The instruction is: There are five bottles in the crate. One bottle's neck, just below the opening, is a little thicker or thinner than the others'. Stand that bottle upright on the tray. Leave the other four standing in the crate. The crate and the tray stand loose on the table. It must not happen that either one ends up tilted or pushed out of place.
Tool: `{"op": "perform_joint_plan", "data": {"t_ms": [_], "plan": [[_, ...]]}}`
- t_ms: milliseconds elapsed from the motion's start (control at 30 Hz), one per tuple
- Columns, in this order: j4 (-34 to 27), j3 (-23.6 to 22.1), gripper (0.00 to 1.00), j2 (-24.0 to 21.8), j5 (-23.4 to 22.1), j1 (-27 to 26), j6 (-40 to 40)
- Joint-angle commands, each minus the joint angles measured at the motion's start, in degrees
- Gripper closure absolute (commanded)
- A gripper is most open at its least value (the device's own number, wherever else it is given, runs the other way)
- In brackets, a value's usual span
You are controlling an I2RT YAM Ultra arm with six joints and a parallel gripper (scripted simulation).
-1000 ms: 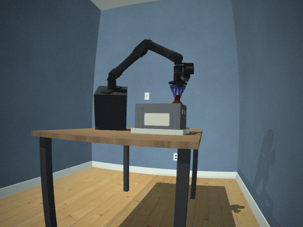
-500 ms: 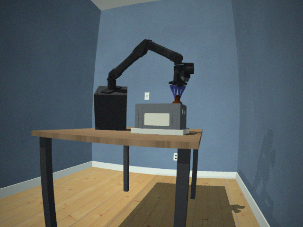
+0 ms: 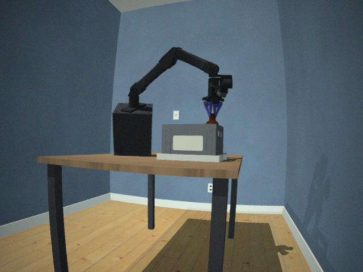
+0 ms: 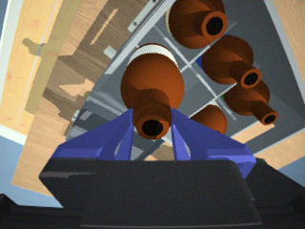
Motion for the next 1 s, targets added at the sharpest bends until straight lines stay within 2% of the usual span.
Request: {"op": "perform_joint_plan", "data": {"t_ms": [0, 967], "plan": [[-2.0, 2.6, 1.00, -3.2, 0.6, 2.2, 0.5], [-8.3, 8.2, 1.00, -3.5, 0.8, 3.4, 1.8]]}}
